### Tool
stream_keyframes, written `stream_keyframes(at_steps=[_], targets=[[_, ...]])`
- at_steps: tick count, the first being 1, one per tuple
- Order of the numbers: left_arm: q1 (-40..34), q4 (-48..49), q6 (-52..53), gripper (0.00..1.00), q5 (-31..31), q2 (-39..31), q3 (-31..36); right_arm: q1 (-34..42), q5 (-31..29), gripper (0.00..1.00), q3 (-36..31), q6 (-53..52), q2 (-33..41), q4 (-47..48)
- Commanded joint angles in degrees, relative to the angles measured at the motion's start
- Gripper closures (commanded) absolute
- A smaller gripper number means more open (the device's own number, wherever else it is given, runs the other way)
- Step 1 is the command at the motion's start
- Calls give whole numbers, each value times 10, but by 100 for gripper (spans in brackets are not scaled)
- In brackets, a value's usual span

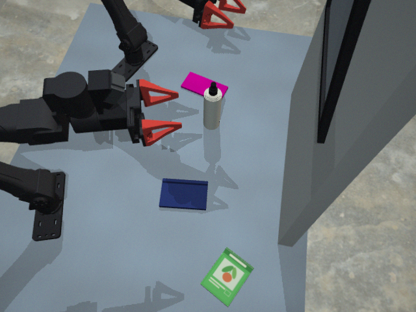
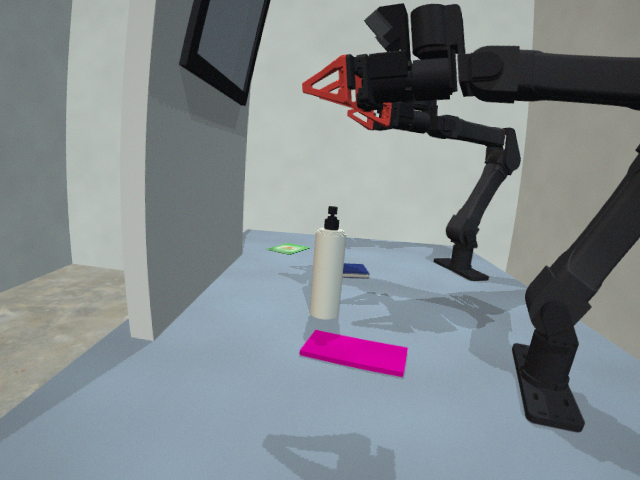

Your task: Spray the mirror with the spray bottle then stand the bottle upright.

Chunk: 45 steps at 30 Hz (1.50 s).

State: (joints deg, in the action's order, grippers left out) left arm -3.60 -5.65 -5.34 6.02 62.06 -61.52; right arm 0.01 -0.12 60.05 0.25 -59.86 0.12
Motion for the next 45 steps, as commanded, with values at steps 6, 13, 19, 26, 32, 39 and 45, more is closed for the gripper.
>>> stream_keyframes(at_steps=[6, 13, 19, 26, 32, 39, 45], targets=[[45, 56, 54, 33, -64, -41, 6, -2, 3, 24, -11, -2, 1, -12], [36, 64, 47, 33, -70, -17, 2, -2, 3, 24, 2, -3, 12, -12], [36, 63, 53, 33, -69, -10, -3, -2, 3, 31, 6, -4, 13, -11], [33, 58, 57, 33, -58, -21, -4, -2, 4, 31, 10, -4, 13, -10], [36, 60, 57, 33, -57, -16, -4, 13, -11, 31, -14, -3, -20, 12], [36, 60, 57, 33, -58, -16, -4, 73, -131, 31, 25, -7, -82, 99], [36, 60, 57, 33, -58, -16, -4, 118, -198, 31, 34, -5, -134, 149]])
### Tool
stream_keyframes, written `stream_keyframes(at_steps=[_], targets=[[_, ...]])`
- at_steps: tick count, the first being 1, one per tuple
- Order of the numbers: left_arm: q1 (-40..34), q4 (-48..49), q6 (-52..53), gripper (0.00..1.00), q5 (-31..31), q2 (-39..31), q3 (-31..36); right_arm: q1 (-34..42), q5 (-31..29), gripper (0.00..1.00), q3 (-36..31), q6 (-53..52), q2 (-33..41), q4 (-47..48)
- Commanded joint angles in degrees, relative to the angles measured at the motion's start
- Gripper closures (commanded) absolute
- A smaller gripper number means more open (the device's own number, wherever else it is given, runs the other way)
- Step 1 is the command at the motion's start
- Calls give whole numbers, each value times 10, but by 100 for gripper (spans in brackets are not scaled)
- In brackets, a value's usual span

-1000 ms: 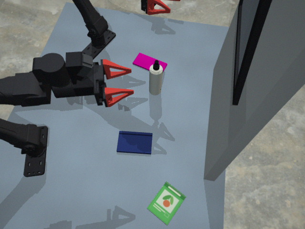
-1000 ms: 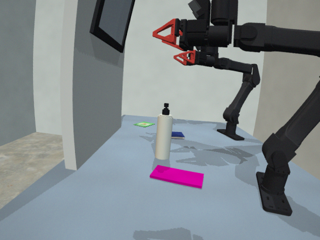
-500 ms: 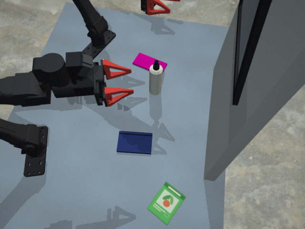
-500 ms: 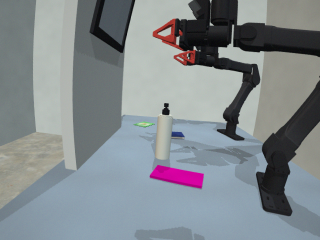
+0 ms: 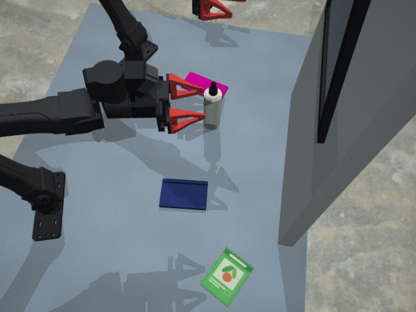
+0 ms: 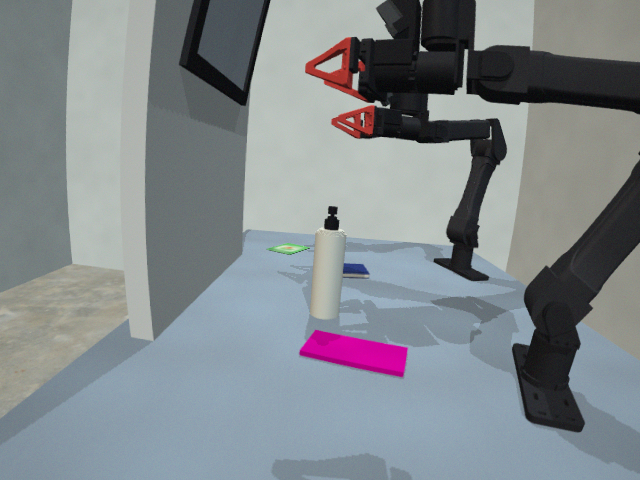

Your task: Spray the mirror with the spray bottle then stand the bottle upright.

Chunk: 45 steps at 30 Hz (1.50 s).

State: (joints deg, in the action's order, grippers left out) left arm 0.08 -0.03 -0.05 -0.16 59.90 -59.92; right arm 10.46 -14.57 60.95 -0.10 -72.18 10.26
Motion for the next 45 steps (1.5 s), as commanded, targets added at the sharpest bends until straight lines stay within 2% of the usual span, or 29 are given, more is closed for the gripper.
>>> stream_keyframes(at_steps=[1, 14, 16, 31, 33, 39, 40, 42, 45], targets=[[0, 4, 4, 33, 4, 6, -20, 24, -67, 31, 33, -2, -20, 56], [0, 4, 4, 33, 4, 6, -20, 158, -249, 31, 51, -4, -181, 187], [0, 4, 4, 33, 4, 6, -20, 158, -249, 31, 51, -4, -181, 187], [0, 4, 4, 33, 4, 6, -20, 295, -437, 31, 73, -6, -345, 321], [0, 4, 4, 33, 4, 6, -20, 295, -437, 31, 73, -6, -345, 321], [0, 4, 4, 33, 4, 6, -20, 333, -501, 31, 67, -2, -411, 369], [0, 4, 4, 33, 4, 6, -20, 325, -494, 31, 41, 0, -424, 384], [0, 4, 4, 33, 4, 6, -20, 343, -482, 31, 63, -4, -437, 422], [0, 4, 4, 33, 4, 6, -20, 348, -489, 31, 41, -1, -470, 452]])
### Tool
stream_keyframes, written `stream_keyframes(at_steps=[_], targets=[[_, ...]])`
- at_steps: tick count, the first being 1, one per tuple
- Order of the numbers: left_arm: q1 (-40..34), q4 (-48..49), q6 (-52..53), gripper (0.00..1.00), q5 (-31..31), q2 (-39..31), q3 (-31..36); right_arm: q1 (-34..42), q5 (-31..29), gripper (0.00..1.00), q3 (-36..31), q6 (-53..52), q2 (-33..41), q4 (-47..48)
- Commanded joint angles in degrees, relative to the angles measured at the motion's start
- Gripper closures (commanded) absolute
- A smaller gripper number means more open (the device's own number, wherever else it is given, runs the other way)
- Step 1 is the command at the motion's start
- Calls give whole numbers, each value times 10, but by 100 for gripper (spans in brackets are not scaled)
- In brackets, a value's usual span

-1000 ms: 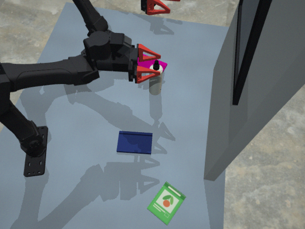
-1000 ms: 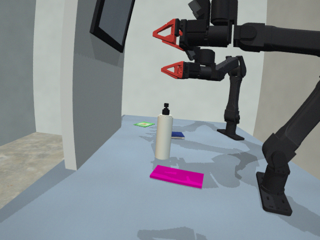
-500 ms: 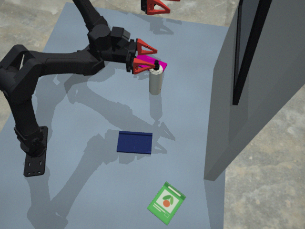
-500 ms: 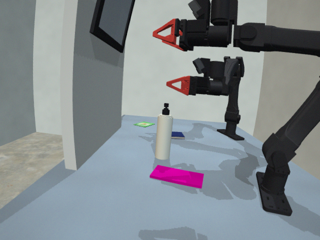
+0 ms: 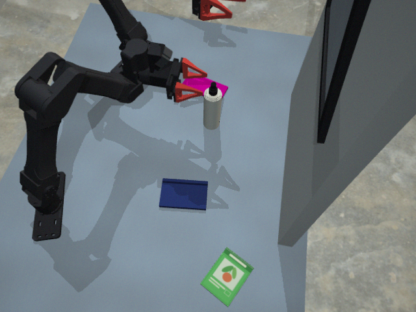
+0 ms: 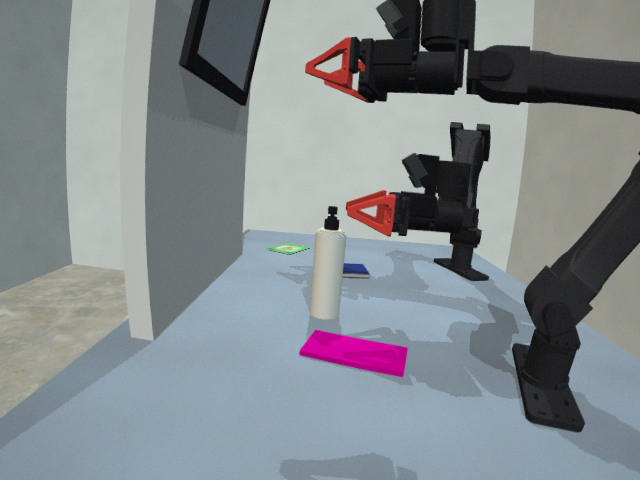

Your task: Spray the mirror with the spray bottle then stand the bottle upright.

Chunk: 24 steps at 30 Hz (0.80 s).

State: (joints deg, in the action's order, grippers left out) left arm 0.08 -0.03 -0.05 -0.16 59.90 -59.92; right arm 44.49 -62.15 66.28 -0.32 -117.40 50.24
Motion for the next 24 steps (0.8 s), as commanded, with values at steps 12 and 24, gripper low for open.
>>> stream_keyframes(at_steps=[12, 24], targets=[[0, 4, 4, 33, 4, 6, -20, 23, -33, 31, -27, 5, -114, 160], [0, 4, 4, 33, 4, 6, -20, 21, -46, 31, -15, 15, -175, 245]])
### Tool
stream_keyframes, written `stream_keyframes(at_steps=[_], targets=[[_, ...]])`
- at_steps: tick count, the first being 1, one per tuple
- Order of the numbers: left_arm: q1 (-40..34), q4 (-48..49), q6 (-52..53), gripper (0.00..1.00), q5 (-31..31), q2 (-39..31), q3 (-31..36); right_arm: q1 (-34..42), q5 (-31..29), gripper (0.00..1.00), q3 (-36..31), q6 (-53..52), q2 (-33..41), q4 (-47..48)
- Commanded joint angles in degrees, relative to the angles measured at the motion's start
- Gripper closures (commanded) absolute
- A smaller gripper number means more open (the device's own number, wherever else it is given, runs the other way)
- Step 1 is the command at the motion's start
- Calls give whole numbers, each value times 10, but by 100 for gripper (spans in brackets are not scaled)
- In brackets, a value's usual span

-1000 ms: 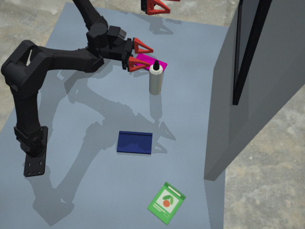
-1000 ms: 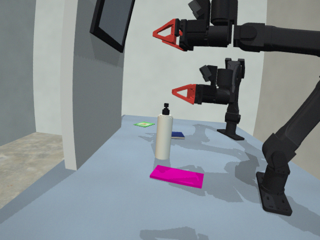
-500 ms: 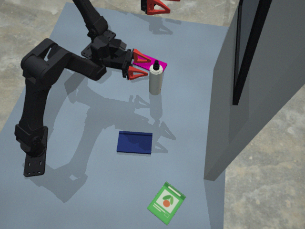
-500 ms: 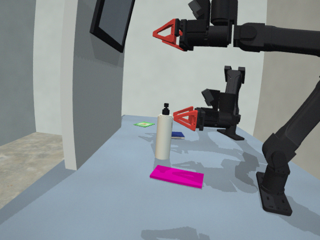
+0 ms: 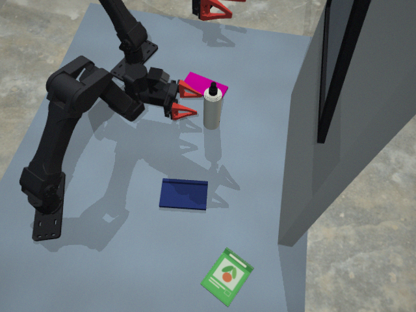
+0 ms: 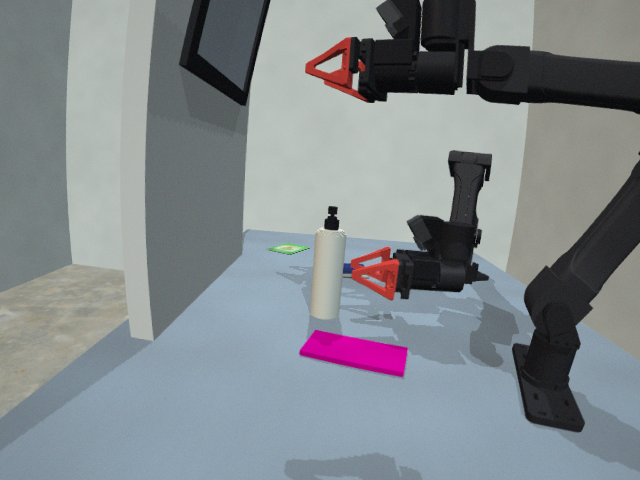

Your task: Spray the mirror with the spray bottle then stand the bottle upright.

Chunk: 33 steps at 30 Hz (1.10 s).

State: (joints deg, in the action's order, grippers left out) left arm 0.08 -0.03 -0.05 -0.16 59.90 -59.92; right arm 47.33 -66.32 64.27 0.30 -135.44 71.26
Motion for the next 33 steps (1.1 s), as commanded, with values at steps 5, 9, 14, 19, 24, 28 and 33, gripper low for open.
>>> stream_keyframes(at_steps=[5, 9, 14, 19, 24, 28, 33], targets=[[0, 4, 4, 33, 4, 6, -20, 6, 6, 31, -10, 12, -8, 1], [0, 4, 4, 33, 4, 6, -20, 0, 5, 31, -9, 12, 12, 3], [0, 4, 4, 33, 4, 6, -20, 0, 4, 31, -9, 11, 3, 3], [0, 4, 4, 33, 4, 6, -20, -4, -1, 31, 2, -2, 13, -6], [0, 4, 4, 33, 4, 6, -20, -16, 19, 31, 21, -5, -7, -16], [0, 4, 4, 33, 4, 6, -20, -25, 27, 31, 31, -5, -9, -22], [0, 4, 4, 33, 4, 6, -20, -29, 33, 31, 38, -5, -10, -26]])
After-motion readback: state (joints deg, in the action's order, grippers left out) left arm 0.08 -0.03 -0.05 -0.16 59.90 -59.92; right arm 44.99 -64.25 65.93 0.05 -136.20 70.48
